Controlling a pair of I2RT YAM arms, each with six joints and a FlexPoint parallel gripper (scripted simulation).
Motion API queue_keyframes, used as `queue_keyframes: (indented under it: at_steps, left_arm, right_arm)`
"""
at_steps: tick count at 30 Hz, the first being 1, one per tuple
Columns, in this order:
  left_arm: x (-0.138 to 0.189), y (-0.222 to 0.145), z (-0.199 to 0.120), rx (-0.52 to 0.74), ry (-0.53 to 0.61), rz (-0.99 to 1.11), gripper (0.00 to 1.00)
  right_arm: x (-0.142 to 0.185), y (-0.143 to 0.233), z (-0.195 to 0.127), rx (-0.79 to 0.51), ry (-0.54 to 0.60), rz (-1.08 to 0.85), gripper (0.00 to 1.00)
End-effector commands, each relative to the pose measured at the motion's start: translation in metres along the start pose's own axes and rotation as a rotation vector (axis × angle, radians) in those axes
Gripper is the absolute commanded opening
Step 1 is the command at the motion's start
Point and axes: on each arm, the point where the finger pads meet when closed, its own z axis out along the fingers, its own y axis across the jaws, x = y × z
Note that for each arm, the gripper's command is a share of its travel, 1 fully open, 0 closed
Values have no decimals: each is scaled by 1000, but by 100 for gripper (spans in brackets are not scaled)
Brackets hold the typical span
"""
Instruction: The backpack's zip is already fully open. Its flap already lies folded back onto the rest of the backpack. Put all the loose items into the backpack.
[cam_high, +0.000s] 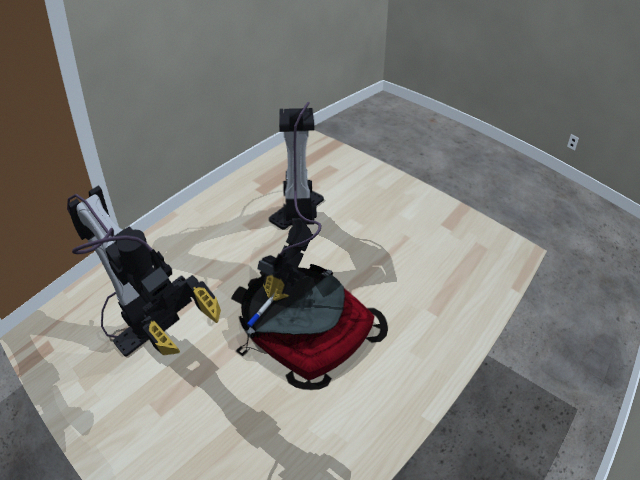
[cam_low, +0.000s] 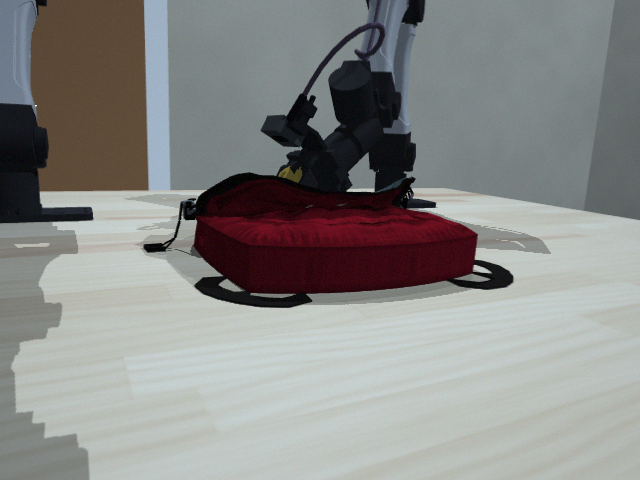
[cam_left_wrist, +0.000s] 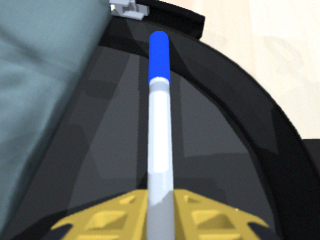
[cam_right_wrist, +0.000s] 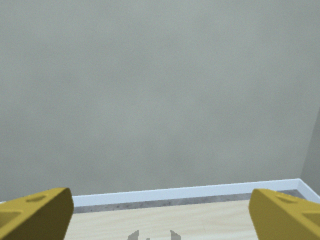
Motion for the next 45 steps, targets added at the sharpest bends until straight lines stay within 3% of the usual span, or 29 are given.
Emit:
queue_keyframes:
  at_steps: [1,2,3,9,10,34,42,43,45]
  left_arm:
    - [-6,1,1,-1,-11,7,13]
    - [-6,1,1,-1,-11,7,13]
    - [-6,1,1,-1,-11,7,20]
    - [-6,0,0,-1,-12,8,20]
    - [-6,0,0,-1,-12,8,27]
    - [-41,0,-22,-8,-27,17,27]
    - [-25,-6,-22,2,1,1,27]
    - [-34,-1,-23,-6,-14,6,70]
    - [-26,-2,-20,2,-2,2,70]
  right_arm:
    - [-6,0,0,-5,-13,-3,90]
    - [-6,0,0,-5,-13,-3,90]
    - [-6,0,0,-5,-13,-3,90]
    - [-7,0,0,-5,-15,-3,90]
    - [-7,0,0,-5,-15,-3,90]
    - [-7,0,0,-5,-17,-3,90]
    - [-7,0,0,-5,-17,-3,90]
    - [-7,0,0,-5,-18,-3,90]
    - [-7,0,0,-5,-18,-3,90]
